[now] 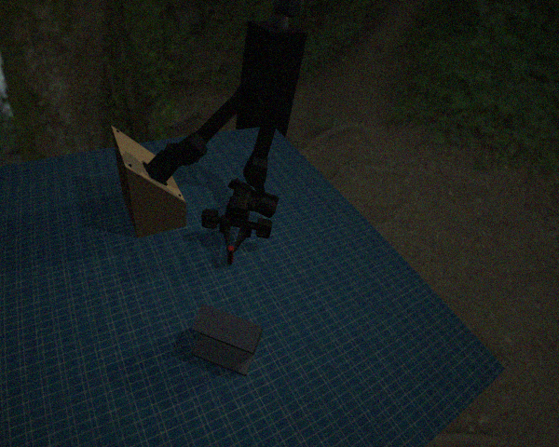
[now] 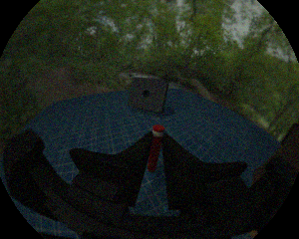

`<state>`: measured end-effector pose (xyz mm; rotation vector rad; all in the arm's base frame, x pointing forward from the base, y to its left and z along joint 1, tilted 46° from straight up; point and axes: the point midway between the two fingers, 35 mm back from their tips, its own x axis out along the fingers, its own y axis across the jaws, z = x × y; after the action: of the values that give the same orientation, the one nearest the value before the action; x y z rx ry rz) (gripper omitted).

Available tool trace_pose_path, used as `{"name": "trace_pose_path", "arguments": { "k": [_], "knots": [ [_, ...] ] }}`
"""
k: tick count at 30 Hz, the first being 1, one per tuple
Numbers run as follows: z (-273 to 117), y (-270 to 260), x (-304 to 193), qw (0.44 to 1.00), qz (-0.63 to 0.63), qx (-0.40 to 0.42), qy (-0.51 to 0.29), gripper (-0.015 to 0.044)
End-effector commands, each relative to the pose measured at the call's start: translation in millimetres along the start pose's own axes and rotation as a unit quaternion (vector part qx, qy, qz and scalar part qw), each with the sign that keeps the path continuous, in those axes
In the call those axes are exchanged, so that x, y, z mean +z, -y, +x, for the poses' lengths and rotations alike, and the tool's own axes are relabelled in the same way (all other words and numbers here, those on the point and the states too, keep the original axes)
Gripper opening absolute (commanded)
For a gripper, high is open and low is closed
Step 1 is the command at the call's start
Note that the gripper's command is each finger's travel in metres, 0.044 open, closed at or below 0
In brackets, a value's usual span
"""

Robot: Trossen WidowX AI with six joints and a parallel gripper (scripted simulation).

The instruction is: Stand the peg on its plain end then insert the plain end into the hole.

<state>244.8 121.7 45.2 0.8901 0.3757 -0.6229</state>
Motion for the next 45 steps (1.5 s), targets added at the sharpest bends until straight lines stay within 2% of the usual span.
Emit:
{"name": "trace_pose_path", "arguments": {
  "k": [1, 45],
  "knots": [
    [0.3, 0.0, -1.7, 1.000, 0.000, 0.000, 0.000, 0.0049],
    [-3.0, 3.0, -8.1, 1.000, -0.010, -0.003, 0.010, 0.0049]
  ]
}}
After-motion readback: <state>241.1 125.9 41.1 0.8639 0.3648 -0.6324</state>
